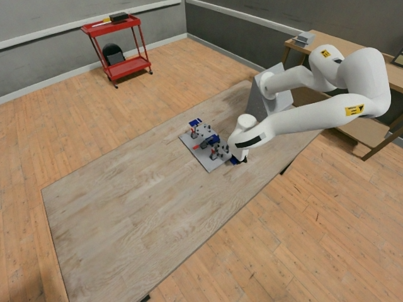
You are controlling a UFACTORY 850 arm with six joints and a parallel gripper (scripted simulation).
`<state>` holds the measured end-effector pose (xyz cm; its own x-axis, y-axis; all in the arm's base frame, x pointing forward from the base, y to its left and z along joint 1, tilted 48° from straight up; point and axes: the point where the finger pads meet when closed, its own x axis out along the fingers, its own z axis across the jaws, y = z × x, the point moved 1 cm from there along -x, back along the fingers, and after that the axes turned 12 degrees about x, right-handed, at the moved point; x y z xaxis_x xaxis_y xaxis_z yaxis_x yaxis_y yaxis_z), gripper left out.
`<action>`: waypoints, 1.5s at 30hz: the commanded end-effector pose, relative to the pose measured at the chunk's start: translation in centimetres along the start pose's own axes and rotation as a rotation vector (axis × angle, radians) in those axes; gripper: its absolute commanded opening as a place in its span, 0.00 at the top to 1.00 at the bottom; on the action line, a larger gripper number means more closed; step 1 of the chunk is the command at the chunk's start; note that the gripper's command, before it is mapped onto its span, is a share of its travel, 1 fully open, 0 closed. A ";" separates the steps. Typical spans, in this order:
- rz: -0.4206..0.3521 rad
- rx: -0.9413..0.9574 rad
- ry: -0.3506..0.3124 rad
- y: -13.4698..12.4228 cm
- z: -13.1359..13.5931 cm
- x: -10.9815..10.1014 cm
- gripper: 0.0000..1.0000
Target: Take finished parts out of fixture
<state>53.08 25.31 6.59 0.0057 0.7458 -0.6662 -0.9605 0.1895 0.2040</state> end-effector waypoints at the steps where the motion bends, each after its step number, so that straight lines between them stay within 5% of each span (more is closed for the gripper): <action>1: -0.001 0.000 -0.001 -0.1 0.0 1.0 1.00; 19: -0.001 0.000 -0.001 -0.1 0.0 3.6 1.00; 45: -0.001 0.000 -0.001 -0.1 0.0 3.8 1.00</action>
<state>53.12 28.16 4.05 0.0058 0.7459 -0.6661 -0.9605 0.1896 0.2039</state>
